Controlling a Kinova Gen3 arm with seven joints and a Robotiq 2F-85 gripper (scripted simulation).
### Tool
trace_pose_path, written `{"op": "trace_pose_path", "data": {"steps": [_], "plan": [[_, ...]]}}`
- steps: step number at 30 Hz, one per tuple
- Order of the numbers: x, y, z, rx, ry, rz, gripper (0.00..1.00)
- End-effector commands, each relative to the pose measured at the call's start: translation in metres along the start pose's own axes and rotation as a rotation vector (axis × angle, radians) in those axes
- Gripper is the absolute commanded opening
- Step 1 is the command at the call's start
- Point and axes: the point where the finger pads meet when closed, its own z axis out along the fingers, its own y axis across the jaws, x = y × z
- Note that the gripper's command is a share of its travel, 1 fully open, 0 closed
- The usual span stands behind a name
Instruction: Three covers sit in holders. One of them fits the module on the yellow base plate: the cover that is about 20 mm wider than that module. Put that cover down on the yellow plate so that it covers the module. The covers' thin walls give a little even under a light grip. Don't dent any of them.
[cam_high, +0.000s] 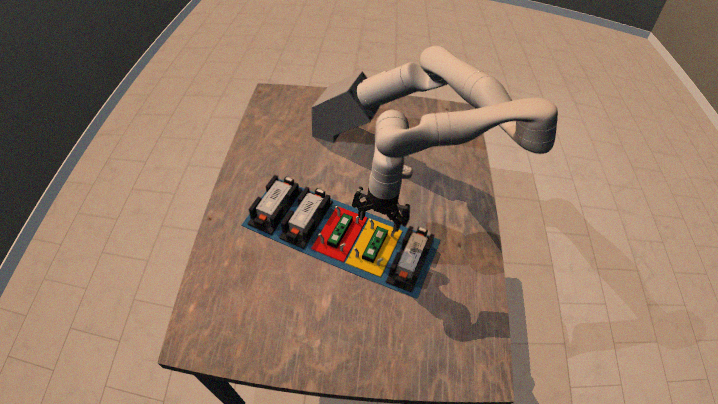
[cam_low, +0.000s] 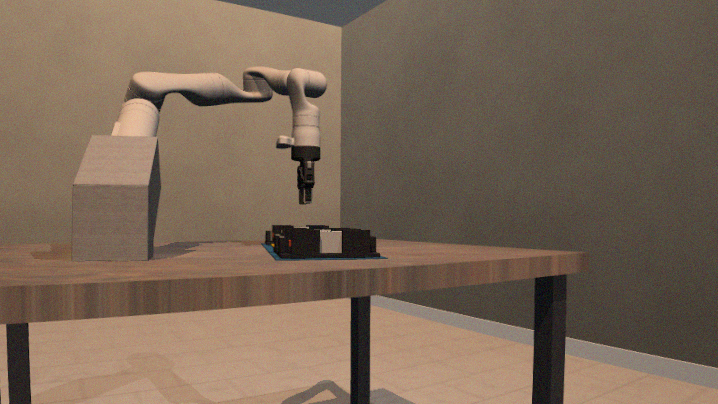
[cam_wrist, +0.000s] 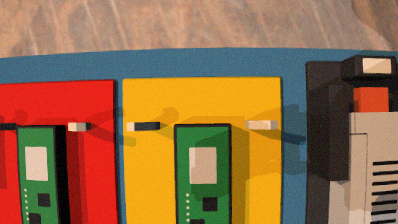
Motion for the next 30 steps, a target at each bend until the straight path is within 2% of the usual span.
{"op": "trace_pose_path", "data": {"steps": [1,10,17,27,30], "plan": [[-0.001,0.0,0.001,0.0,-0.002,0.0,1.0],[-0.001,0.0,0.019,0.0,-0.002,0.0,1.0],[-0.001,0.0,0.019,0.0,-0.002,0.0,1.0],[-0.001,0.0,0.039,0.0,-0.002,0.0,1.0],[-0.001,0.0,0.039,0.0,-0.002,0.0,1.0]]}}
